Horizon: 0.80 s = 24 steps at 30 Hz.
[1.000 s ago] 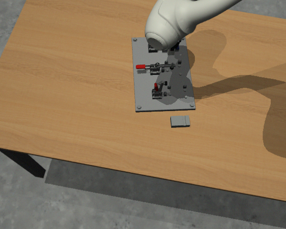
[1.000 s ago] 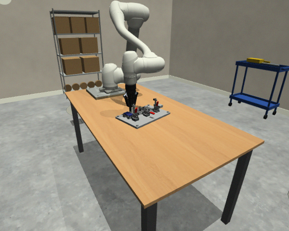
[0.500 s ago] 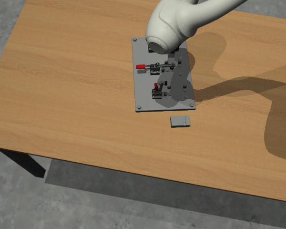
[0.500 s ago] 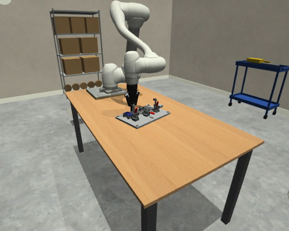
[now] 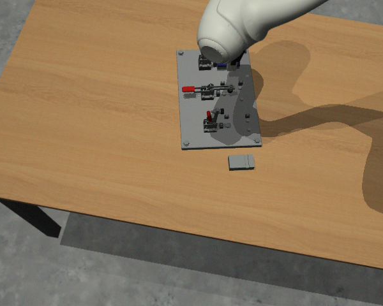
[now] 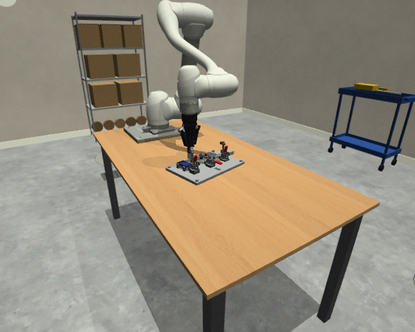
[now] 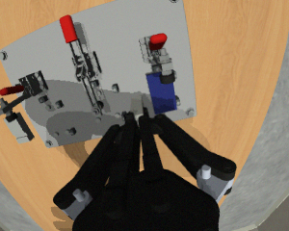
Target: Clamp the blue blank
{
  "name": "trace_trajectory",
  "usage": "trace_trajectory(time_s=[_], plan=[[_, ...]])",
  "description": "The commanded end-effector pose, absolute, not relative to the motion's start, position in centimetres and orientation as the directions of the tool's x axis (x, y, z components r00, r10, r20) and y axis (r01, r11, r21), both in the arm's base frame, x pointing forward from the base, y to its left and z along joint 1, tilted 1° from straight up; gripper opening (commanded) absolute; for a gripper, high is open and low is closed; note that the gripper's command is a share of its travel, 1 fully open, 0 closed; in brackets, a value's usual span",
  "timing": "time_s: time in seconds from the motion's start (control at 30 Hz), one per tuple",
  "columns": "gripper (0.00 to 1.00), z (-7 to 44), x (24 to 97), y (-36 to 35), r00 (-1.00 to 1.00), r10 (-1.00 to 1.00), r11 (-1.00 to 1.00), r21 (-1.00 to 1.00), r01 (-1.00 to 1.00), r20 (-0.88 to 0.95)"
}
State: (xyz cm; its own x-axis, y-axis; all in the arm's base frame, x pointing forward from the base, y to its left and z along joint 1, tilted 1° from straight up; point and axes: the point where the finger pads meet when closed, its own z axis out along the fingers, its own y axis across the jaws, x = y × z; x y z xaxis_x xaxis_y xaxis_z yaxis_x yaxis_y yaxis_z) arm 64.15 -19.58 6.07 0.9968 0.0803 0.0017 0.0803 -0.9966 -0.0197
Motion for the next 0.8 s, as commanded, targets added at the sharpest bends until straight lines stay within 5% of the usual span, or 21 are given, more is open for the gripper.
trace_trajectory(time_s=[0.0, 0.27, 0.3, 0.77], plan=[[0.00, 6.7, 64.4, -19.3, 0.997, 0.076, -0.997, -0.021, 0.076, 0.006], [0.00, 6.7, 64.4, -19.3, 0.997, 0.076, -0.997, -0.021, 0.076, 0.006], [0.28, 6.7, 64.4, -19.3, 0.997, 0.076, -0.997, -0.021, 0.076, 0.006], [0.28, 17.3, 64.4, -19.5, 0.997, 0.076, -0.997, -0.021, 0.076, 0.006]])
